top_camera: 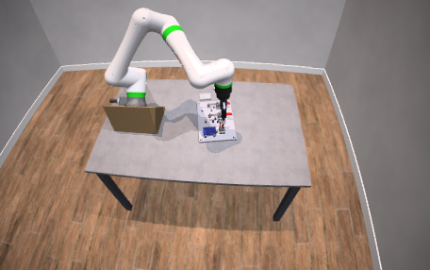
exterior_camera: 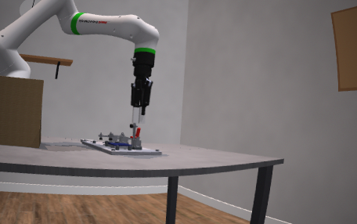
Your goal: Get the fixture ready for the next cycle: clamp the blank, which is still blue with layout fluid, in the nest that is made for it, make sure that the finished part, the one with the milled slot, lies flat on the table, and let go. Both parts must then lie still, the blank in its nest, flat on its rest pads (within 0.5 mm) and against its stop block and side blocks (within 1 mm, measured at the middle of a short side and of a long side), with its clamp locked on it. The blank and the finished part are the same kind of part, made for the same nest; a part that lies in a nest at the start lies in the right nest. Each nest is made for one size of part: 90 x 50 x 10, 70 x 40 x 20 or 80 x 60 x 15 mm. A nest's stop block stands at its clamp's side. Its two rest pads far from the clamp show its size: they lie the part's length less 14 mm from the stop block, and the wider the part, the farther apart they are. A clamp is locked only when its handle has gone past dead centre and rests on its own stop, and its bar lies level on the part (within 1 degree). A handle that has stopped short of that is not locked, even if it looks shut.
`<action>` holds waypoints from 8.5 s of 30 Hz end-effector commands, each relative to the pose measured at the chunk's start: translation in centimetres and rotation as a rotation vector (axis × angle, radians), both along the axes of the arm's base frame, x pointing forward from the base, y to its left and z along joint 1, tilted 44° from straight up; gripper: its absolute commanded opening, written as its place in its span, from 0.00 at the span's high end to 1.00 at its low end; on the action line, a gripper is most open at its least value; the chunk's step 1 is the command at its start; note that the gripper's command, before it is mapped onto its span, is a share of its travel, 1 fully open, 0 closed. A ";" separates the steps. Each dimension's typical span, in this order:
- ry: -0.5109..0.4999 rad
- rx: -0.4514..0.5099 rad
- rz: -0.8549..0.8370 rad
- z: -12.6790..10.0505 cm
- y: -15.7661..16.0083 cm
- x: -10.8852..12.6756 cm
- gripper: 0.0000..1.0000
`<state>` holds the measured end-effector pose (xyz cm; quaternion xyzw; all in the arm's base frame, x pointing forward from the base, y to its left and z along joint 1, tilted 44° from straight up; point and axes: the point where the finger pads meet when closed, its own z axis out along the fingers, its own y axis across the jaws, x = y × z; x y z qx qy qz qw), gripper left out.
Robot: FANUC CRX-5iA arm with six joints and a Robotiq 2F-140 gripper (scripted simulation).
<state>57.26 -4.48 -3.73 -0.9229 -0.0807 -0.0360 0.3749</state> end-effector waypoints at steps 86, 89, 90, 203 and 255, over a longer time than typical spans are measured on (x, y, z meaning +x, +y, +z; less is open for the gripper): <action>0.000 0.000 0.000 -3.9 3.8 0.1 1.00; 0.000 0.000 0.000 -3.9 3.8 0.1 1.00; 0.000 0.000 0.000 -3.9 3.8 0.1 1.00; 0.000 0.000 0.000 -4.9 5.9 4.6 1.00; 0.000 0.000 0.000 -5.6 6.6 5.0 1.00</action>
